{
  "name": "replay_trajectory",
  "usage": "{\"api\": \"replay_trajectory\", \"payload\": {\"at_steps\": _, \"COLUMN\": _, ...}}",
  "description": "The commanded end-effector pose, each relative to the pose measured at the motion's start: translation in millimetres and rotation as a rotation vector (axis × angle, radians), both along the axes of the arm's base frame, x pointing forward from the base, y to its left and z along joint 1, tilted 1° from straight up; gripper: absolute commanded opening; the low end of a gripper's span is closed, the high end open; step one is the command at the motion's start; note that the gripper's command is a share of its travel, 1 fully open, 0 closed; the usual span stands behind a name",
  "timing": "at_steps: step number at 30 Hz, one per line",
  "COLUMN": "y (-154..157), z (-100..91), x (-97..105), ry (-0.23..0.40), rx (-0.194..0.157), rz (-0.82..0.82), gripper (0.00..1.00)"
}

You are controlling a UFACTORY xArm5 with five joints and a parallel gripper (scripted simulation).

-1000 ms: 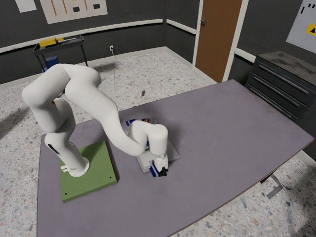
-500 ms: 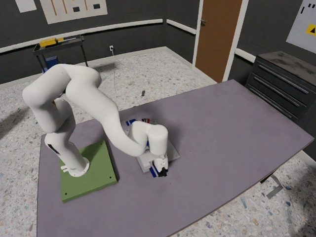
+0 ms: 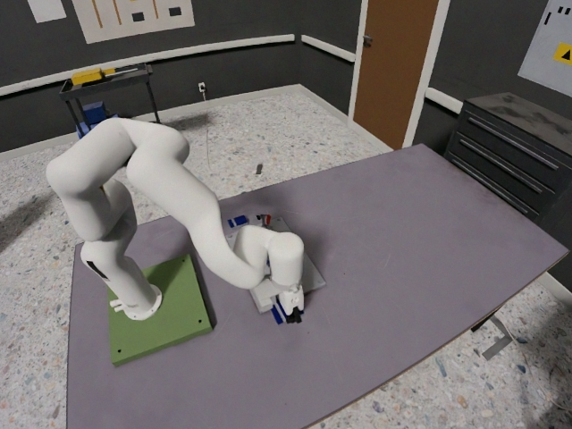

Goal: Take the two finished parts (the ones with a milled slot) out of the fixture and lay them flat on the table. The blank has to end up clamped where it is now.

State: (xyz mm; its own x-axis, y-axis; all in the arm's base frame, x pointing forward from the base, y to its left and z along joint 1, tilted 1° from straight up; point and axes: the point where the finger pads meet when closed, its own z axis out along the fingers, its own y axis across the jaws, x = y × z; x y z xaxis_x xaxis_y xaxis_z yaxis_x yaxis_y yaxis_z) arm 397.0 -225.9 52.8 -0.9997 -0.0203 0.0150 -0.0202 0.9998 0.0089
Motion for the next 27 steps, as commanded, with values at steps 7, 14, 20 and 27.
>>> {"api": "replay_trajectory", "payload": {"at_steps": 7, "y": -1, "z": -20.8, "x": 1, "ry": -0.004, "rx": -0.002, "rz": 0.0, "gripper": 0.0}}
{"api": "replay_trajectory", "payload": {"at_steps": 14, "y": -1, "z": -35.6, "x": 1, "ry": -0.004, "rx": -0.002, "rz": 0.0, "gripper": 0.0}}
{"api": "replay_trajectory", "payload": {"at_steps": 20, "y": -1, "z": -47.5, "x": 1, "ry": -0.004, "rx": -0.002, "rz": 0.0, "gripper": 0.0}}
{"api": "replay_trajectory", "payload": {"at_steps": 27, "y": -1, "z": -53.9, "x": 1, "ry": -0.004, "rx": -0.002, "rz": 0.0, "gripper": 0.0}}
